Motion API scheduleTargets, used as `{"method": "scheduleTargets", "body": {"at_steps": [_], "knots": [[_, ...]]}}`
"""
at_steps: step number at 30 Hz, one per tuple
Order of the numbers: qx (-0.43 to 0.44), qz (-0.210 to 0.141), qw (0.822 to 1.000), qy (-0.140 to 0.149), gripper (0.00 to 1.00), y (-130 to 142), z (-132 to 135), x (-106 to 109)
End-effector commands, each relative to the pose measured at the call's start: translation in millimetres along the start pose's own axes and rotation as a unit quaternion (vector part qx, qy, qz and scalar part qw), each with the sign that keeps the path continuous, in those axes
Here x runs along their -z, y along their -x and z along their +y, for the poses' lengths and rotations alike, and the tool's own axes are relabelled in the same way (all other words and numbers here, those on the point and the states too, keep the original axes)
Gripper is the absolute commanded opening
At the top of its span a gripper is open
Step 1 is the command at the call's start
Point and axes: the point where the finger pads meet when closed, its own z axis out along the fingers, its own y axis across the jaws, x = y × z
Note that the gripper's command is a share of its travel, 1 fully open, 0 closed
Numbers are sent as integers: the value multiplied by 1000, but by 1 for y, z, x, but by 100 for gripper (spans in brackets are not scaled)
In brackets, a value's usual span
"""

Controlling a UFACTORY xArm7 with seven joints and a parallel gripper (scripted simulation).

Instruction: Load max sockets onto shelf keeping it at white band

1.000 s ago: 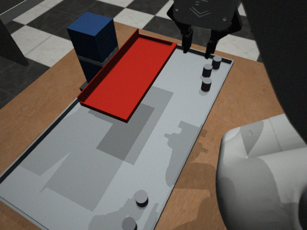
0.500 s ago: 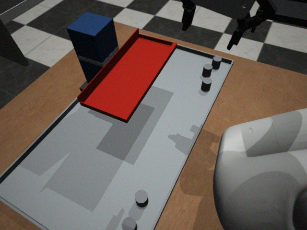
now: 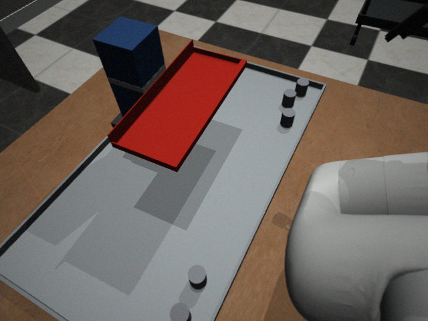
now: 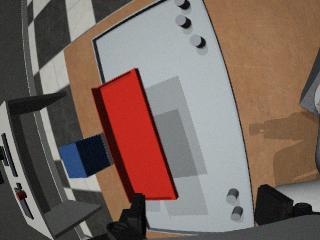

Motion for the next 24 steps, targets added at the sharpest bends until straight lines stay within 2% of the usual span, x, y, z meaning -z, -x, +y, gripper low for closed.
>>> {"method": "scheduleTargets", "body": {"at_steps": [1,3,4,5,6,8,24], "knots": [[-15,-11,999,-39,100,8,8,24],[-26,-25,994,-104,100,23,25,53],[-26,-25,994,-104,100,23,25,53],[-29,-29,991,-126,100,29,32,63],[-29,-29,991,-126,100,29,32,63],[-31,-34,987,-151,100,36,40,72],[-31,-35,987,-156,100,37,42,74]]}}
